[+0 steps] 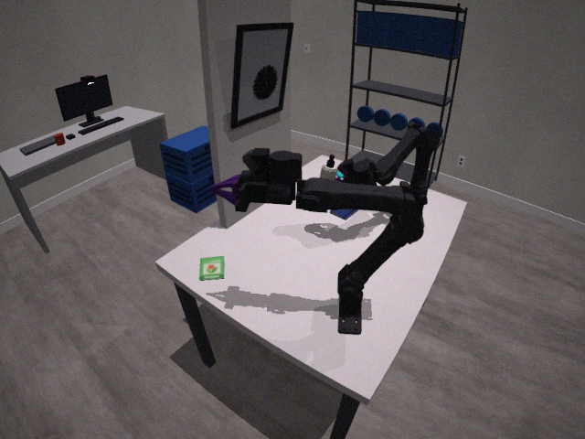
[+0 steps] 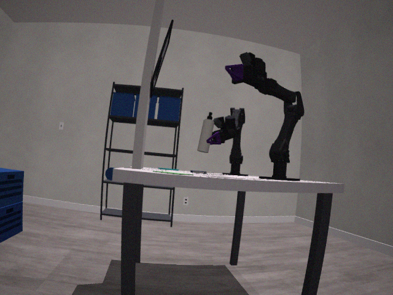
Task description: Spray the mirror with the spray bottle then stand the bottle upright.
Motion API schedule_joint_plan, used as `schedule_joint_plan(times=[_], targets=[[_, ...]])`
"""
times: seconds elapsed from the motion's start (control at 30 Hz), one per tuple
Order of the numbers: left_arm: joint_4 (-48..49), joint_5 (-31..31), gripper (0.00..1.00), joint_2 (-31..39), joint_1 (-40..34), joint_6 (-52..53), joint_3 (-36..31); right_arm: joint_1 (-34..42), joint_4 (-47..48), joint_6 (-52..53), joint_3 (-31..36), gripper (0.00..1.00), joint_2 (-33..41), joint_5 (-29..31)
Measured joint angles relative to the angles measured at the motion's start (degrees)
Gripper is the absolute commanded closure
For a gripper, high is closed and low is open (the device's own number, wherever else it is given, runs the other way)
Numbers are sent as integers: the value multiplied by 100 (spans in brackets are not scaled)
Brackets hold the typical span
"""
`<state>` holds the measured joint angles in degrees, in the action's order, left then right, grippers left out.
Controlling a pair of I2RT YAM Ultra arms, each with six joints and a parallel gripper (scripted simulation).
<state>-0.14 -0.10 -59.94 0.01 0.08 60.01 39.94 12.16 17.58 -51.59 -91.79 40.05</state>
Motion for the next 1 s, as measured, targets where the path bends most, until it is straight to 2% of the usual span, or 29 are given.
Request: schedule_joint_plan(times=[0.3, 0.47, 1.0], targets=[[0, 0, 100, 0, 0, 0, 0, 227, 409, 127, 1169, 100, 227, -616], [0, 0, 100, 0, 0, 0, 0, 264, 584, 164, 1495, 100, 321, -820], [0, 0, 100, 0, 0, 0, 0, 304, 732, 173, 1604, 100, 348, -844]])
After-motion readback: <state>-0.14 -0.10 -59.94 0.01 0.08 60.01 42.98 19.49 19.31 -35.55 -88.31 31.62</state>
